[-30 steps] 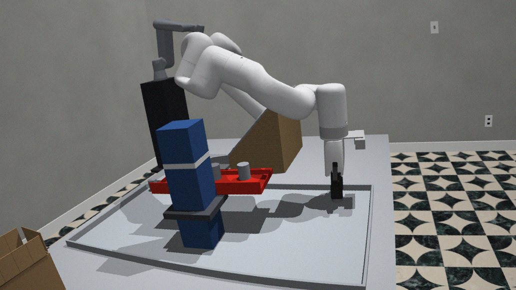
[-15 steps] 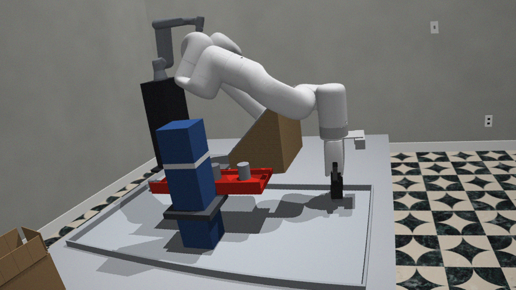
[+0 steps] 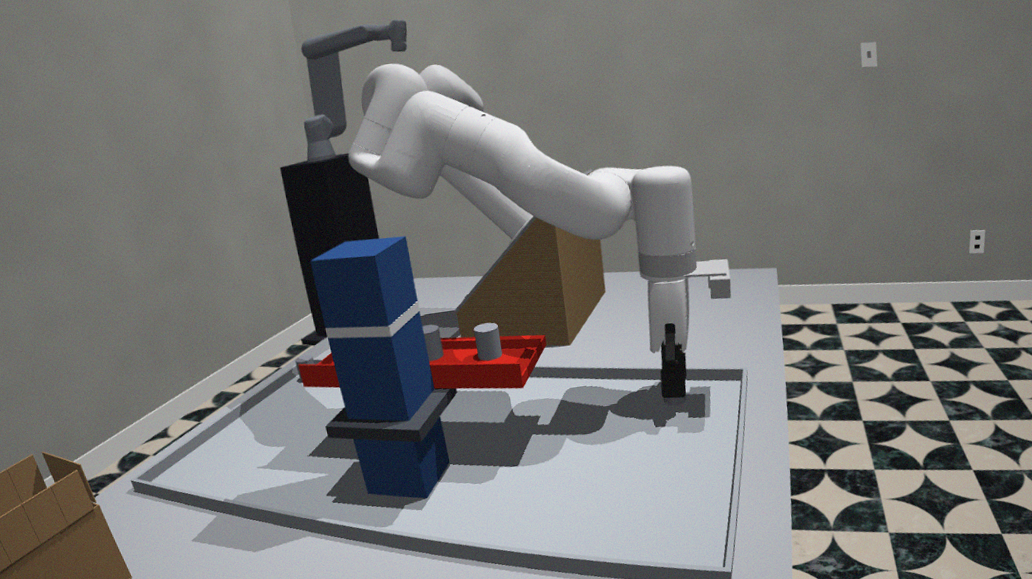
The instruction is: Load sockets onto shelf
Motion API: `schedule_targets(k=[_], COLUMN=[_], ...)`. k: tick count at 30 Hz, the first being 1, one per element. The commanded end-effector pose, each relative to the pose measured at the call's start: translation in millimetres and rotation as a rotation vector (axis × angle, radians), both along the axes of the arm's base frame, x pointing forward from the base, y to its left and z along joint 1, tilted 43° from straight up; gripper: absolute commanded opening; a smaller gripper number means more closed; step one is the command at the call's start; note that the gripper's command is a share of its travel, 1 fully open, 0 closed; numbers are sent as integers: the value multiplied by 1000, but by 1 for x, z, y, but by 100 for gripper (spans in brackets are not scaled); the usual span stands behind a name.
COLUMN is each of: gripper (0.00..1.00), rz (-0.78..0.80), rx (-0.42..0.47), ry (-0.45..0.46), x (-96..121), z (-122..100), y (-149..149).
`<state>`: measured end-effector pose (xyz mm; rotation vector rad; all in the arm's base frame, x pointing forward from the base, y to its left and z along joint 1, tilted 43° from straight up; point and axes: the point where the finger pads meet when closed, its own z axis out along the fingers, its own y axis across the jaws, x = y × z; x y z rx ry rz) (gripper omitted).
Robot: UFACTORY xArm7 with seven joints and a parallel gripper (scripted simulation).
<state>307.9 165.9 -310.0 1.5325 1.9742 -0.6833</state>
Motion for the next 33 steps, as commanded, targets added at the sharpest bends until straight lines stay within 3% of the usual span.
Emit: schedule_targets(k=[1, 15, 33], gripper=[52, 52, 52], rz=[1, 1, 1], rx=[4, 4, 4], ry=[-1, -1, -1], x=[0, 0, -5], z=[1, 6, 37], y=[3, 8, 37])
